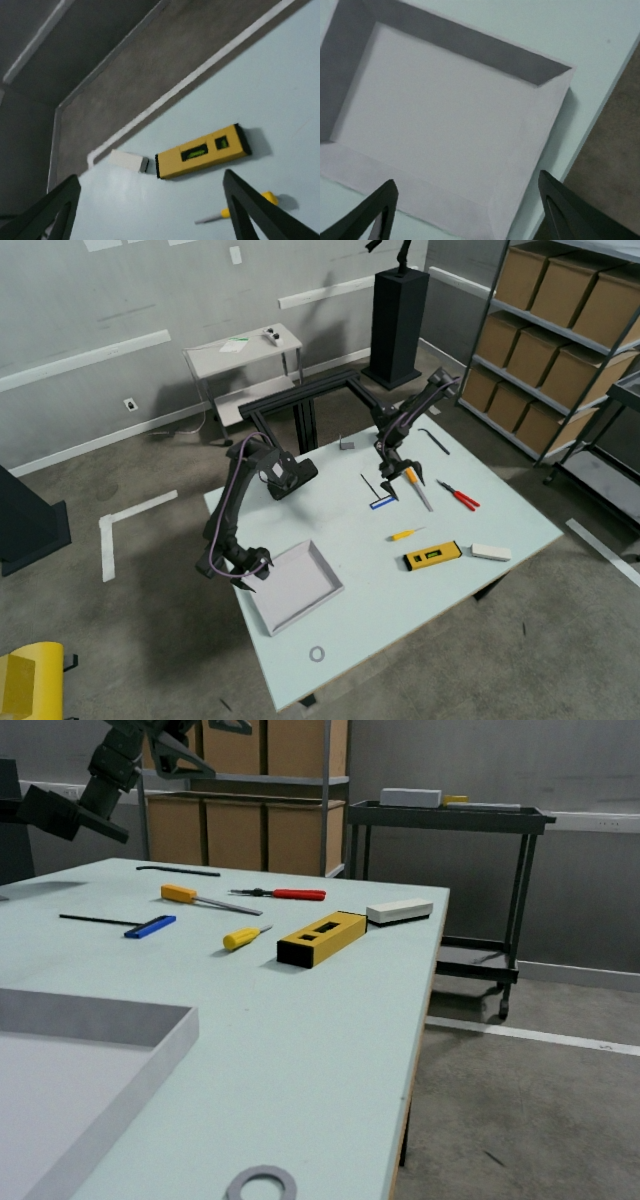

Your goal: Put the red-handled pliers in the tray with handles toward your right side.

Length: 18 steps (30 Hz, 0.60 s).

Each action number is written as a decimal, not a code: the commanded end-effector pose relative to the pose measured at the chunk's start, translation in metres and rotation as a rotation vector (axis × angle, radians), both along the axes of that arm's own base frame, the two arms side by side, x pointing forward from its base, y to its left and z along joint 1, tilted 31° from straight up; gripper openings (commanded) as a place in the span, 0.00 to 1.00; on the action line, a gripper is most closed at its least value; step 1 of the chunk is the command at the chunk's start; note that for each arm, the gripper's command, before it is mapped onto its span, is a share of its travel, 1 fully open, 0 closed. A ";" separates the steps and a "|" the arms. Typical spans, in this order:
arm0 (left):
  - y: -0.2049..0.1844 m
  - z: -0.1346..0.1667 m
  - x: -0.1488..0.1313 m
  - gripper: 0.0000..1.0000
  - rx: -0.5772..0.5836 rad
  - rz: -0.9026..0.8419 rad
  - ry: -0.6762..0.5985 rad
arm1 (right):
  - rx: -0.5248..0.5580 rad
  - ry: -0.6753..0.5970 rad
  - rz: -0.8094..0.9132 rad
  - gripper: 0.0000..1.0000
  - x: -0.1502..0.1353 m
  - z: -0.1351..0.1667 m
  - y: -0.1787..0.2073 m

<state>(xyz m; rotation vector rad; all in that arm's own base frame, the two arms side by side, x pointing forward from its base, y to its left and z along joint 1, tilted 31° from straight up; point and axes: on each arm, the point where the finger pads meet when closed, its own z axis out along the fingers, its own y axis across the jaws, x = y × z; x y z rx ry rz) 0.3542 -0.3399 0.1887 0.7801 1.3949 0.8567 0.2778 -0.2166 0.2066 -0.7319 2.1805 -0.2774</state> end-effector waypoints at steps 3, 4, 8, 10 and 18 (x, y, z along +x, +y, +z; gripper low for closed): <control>0.039 0.006 -0.014 1.00 -0.174 0.048 0.060 | 0.046 -0.192 -0.223 1.00 0.022 0.029 0.014; 0.054 0.003 -0.014 1.00 -0.196 0.072 0.073 | 0.060 -0.221 -0.251 1.00 0.025 0.034 0.021; 0.092 -0.005 -0.019 1.00 -0.264 0.112 0.118 | 0.103 -0.317 -0.343 1.00 0.035 0.047 0.046; 0.110 -0.008 -0.021 1.00 -0.296 0.137 0.137 | 0.118 -0.350 -0.371 1.00 0.039 0.051 0.056; 0.152 -0.011 -0.025 1.00 -0.389 0.192 0.173 | 0.144 -0.402 -0.402 1.00 0.047 0.057 0.078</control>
